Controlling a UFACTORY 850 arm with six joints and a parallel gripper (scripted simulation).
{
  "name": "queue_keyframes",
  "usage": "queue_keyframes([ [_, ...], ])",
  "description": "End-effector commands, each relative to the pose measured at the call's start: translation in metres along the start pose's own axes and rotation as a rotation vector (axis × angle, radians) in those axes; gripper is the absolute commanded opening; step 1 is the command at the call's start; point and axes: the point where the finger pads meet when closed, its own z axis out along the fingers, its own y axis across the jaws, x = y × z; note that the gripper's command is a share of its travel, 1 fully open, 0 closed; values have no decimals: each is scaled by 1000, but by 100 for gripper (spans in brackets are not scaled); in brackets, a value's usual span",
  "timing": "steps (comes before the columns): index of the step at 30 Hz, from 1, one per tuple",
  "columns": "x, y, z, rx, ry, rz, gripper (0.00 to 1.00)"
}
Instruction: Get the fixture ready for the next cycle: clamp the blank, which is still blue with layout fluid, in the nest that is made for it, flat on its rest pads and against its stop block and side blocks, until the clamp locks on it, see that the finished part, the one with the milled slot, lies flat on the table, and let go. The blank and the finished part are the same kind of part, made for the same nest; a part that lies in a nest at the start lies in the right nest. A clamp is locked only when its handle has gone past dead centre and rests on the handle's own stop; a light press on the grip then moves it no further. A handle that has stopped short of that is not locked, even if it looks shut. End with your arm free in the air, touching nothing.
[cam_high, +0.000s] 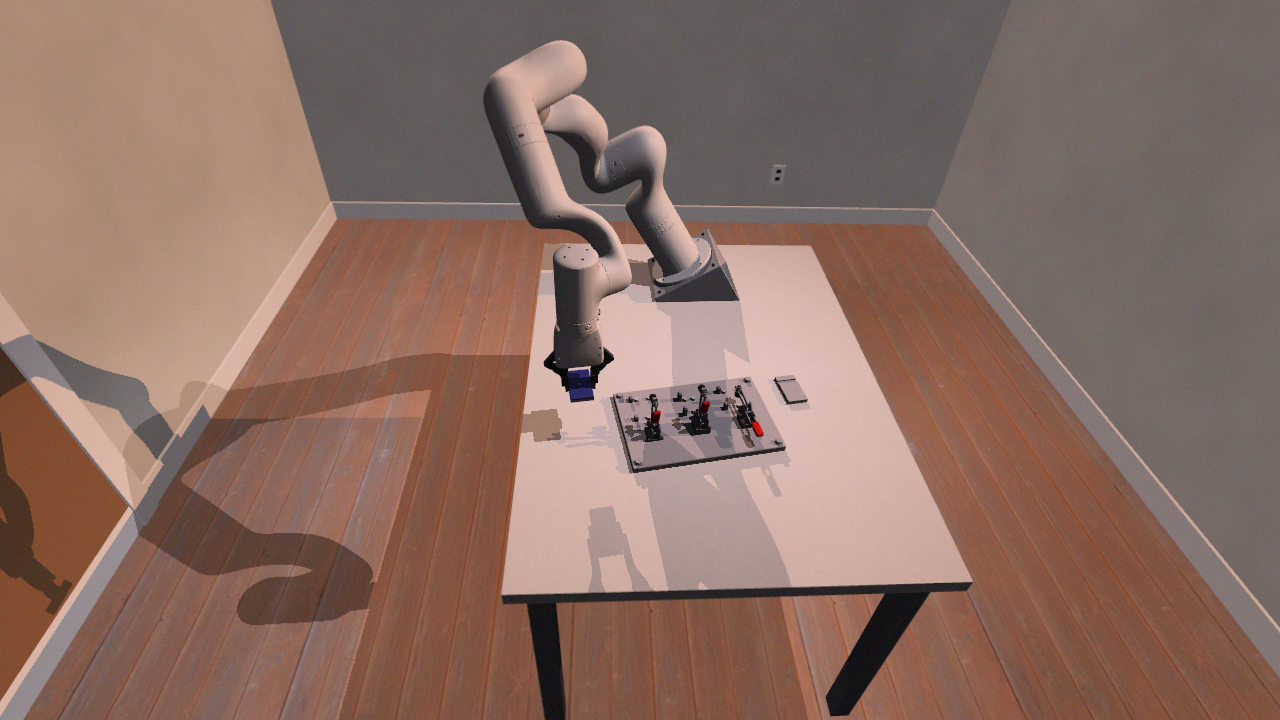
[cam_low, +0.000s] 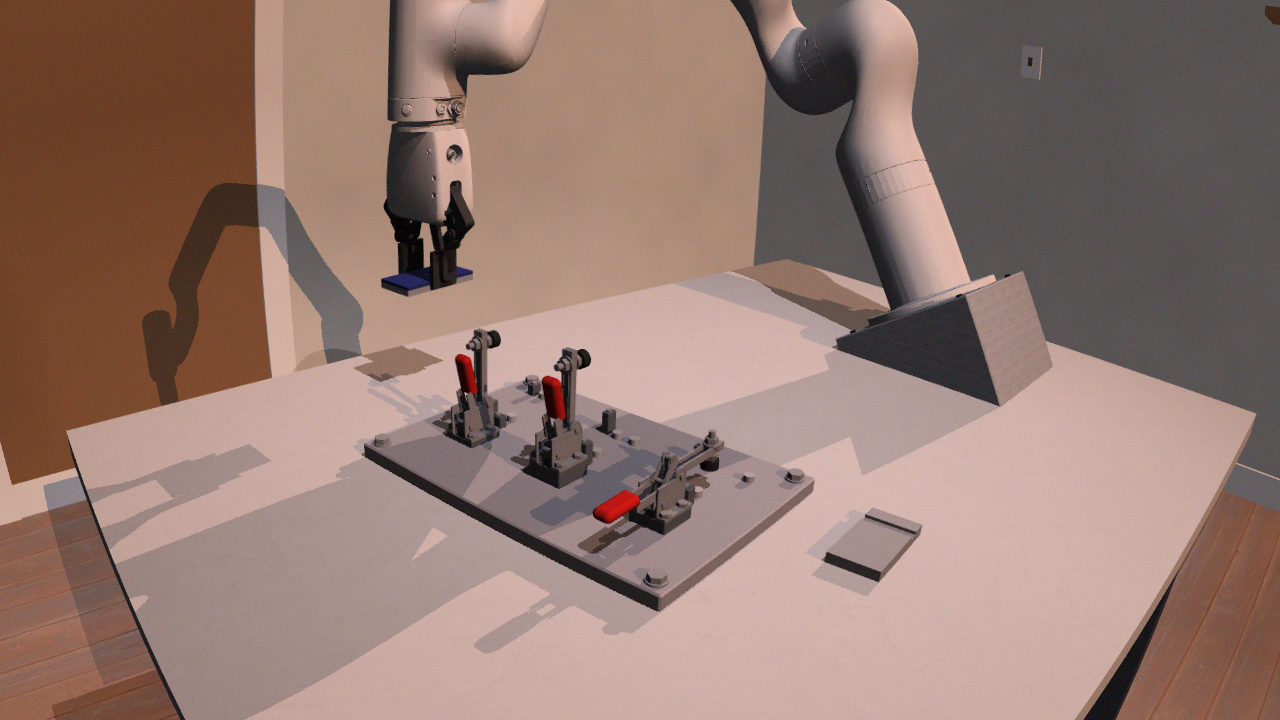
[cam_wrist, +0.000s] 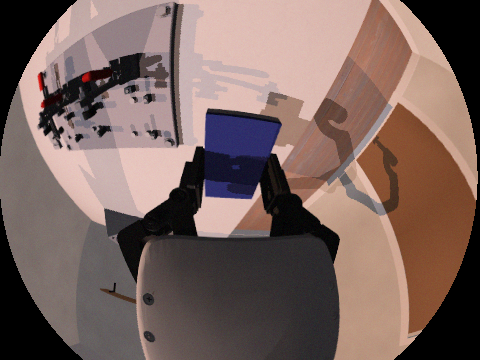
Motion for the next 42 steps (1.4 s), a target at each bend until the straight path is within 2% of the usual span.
queue_keyframes([
  [1, 1, 0, -2, -1, 1, 1, 0],
  [24, 0, 0, 0, -1, 1, -24, 0],
  [42, -9, 1, 15, -1, 1, -24, 0],
])
